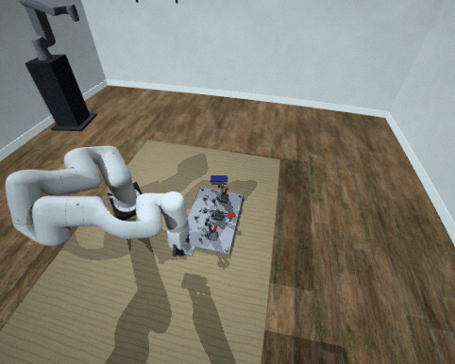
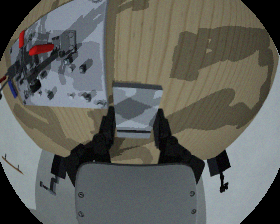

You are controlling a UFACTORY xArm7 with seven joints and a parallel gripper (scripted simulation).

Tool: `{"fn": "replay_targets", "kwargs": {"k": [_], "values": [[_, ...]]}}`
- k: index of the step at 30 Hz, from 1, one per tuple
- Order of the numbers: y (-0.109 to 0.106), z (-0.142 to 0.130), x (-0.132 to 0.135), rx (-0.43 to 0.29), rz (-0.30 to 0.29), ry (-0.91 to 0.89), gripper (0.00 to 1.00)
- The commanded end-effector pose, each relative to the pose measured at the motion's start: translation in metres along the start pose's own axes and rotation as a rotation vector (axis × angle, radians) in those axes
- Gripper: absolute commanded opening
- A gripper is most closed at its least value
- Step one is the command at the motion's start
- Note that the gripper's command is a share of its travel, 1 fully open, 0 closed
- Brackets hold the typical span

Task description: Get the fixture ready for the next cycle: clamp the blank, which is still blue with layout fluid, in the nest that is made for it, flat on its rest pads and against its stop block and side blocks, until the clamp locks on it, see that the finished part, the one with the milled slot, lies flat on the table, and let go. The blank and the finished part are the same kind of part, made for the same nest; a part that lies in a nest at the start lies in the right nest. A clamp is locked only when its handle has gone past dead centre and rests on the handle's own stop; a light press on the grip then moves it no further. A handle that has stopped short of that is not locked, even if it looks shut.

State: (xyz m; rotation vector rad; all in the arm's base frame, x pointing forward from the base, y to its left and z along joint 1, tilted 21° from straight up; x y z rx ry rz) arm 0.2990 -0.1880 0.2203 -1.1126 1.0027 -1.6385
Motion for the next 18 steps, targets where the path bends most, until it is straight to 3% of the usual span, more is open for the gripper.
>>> {"fn": "replay_targets", "kwargs": {"k": [1, 18], "values": [[0.012, 0.001, 0.0, 0.003, -0.001, -0.001, 0.0], [0.066, 0.001, 0.0, 0.003, -0.001, -0.001, 0.0]]}}
Point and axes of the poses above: the point where the finger pads meet when closed, its own y axis out along the fingers, its own x axis across the jaws, z = x × y, the point moved 5 cm from there along -y, back along the fingers, and after that the axes turned 3 degrees about y, right-handed, at the moved point
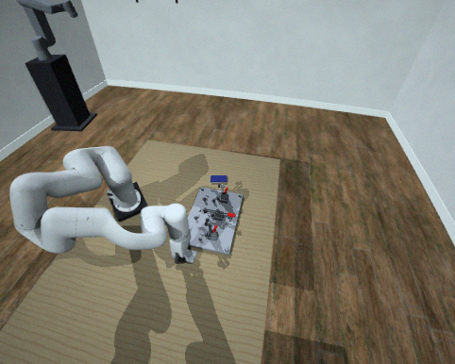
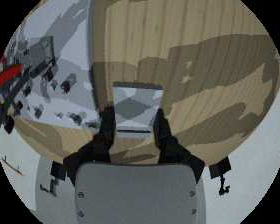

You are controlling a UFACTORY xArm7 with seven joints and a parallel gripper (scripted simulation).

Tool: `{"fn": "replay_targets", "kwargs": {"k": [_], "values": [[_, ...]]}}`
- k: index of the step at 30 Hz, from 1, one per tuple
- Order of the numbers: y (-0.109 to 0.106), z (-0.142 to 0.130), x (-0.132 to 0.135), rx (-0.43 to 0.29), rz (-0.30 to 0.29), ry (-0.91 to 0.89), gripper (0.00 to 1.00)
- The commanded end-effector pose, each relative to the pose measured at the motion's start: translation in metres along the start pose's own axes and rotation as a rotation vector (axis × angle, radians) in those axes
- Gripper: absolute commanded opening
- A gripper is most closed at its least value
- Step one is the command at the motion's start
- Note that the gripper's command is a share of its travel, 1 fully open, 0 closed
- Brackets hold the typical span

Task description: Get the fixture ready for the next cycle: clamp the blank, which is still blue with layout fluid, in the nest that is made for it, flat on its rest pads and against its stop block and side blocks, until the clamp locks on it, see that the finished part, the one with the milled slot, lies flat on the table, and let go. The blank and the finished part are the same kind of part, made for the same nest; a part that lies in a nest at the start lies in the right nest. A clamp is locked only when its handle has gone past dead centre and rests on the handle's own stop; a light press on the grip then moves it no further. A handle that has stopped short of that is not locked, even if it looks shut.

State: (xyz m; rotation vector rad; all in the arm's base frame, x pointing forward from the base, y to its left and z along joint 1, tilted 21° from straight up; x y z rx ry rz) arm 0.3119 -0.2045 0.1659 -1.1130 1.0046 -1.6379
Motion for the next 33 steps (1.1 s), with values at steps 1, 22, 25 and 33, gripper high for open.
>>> {"fn": "replay_targets", "kwargs": {"k": [1, 22, 25, 33], "values": [[0.0088, 0.001, 0.0001, 0.004, -0.002, -0.001, 0.0], [0.0117, 0.0011, 0.0001, 0.004, -0.002, -0.002, 0.0], [0.0117, 0.0011, 0.0001, 0.004, -0.002, -0.002, 0.0], [0.0131, 0.0011, 0.0001, 0.004, -0.002, -0.002, 0.0]]}}
Point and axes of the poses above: the point where the finger pads meet when closed, its own y axis out along the fingers, its own x axis across the jaws, z = x × y, the point moved 5 cm from there along -y, back along the fingers, and after that the axes turned 3 degrees about y, right-handed, at the moved point
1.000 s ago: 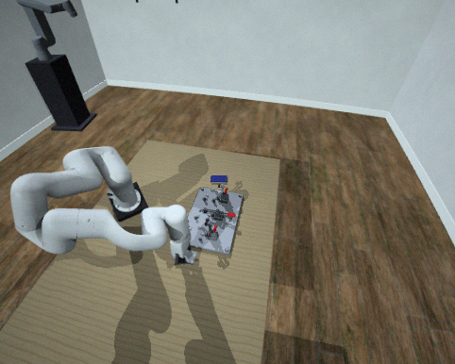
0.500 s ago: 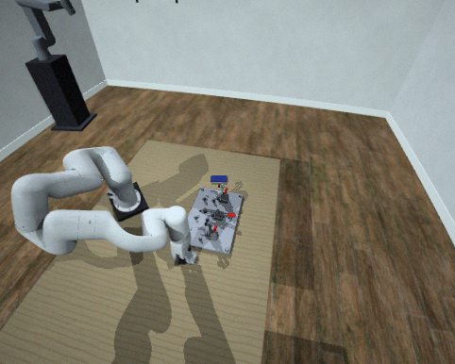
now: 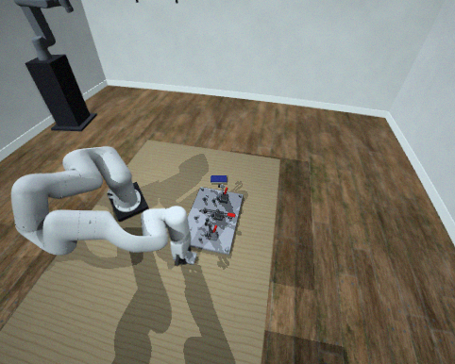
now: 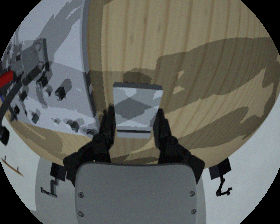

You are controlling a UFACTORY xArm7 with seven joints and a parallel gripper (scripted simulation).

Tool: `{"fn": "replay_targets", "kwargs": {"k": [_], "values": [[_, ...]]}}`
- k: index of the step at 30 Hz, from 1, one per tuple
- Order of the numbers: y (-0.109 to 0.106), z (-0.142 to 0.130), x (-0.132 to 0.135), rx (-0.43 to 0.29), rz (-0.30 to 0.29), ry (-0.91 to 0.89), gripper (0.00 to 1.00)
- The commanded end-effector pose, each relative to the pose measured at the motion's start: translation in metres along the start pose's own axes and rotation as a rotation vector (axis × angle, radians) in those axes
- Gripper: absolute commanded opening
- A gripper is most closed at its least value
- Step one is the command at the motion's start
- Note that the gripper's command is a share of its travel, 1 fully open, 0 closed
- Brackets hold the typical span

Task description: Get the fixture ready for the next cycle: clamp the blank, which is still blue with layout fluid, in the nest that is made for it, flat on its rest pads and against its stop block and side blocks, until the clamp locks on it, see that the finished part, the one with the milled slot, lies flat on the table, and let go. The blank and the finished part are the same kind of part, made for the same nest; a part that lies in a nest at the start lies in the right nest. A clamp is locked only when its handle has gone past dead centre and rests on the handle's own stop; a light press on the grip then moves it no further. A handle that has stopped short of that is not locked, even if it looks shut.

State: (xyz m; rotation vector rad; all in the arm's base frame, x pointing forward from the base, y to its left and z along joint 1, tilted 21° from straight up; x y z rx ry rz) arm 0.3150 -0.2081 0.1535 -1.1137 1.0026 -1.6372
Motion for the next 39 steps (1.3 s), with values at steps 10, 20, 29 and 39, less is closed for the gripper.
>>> {"fn": "replay_targets", "kwargs": {"k": [10, 20, 29, 39], "values": [[0.0046, 0.001, -0.0001, 0.003, -0.001, -0.001, 0.0], [0.006, 0.001, -0.0001, 0.003, -0.001, -0.001, 0.0], [0.006, 0.001, -0.0001, 0.003, -0.001, -0.001, 0.81], [0.006, 0.001, -0.0001, 0.003, -0.001, -0.001, 0.81]]}}
Point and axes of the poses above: the point where the finger pads meet when closed, its own y axis out along the fingers, its own x axis across the jaws, z = x × y, the point moved 5 cm from there along -y, back along the fingers, and after that the axes turned 3 degrees about y, right-handed, at the moved point
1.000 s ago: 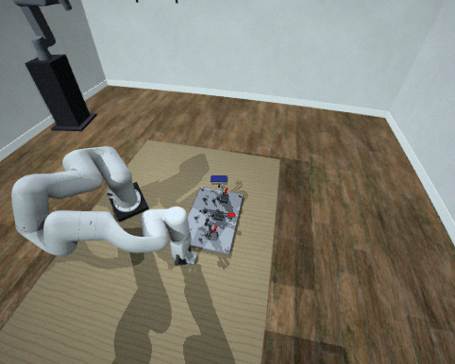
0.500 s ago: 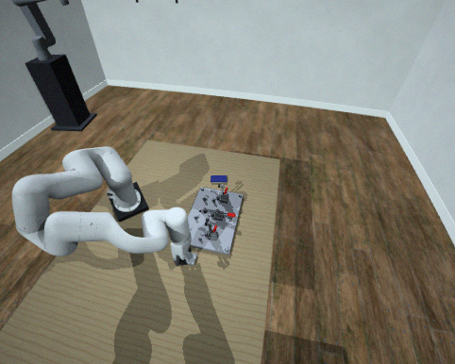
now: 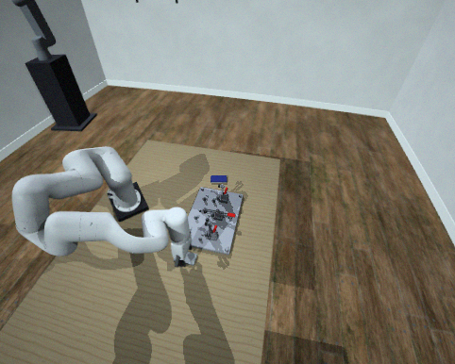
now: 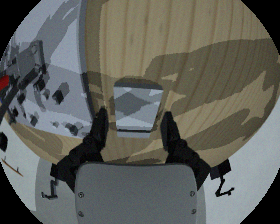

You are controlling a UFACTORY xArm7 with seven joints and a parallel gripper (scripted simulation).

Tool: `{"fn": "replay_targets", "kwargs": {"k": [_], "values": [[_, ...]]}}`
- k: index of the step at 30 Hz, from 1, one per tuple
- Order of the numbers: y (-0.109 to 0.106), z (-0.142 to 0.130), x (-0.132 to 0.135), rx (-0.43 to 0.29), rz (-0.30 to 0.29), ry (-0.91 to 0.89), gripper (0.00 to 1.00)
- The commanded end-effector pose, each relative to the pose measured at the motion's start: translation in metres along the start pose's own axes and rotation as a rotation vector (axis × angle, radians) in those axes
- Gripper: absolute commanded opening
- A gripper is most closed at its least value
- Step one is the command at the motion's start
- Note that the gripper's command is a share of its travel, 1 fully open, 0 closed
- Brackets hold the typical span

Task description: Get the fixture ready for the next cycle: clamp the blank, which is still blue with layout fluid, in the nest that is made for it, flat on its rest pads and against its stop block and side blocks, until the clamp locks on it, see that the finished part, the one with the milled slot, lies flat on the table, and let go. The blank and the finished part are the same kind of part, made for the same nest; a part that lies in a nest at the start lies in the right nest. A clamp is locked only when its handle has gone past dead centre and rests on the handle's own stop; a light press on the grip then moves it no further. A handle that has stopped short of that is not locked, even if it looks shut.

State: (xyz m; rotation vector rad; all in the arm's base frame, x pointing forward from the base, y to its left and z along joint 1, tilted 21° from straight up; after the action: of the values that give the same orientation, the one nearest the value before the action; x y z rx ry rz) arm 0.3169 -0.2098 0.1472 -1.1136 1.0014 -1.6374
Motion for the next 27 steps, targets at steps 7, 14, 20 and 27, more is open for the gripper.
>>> {"fn": "replay_targets", "kwargs": {"k": [7, 14, 20, 27], "values": [[-0.001, 0.001, 0.0, 0.002, -0.001, 0.0, 0.81], [-0.001, 0.001, 0.0, 0.002, -0.001, 0.0, 0.81], [-0.001, 0.001, 0.0, 0.002, -0.001, 0.0, 0.81], [-0.012, 0.001, 0.0, 0.002, -0.001, 0.0, 0.81]]}}
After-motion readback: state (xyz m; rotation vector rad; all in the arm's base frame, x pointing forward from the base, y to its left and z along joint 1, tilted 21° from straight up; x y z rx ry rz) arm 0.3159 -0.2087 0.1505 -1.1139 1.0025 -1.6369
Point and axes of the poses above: the point where the finger pads meet when closed, its own y axis out along the fingers, its own x axis across the jaws, z = x × y, the point moved 5 cm from there along -y, back along the fingers, and after that the axes turned 3 degrees about y, right-handed, at the moved point
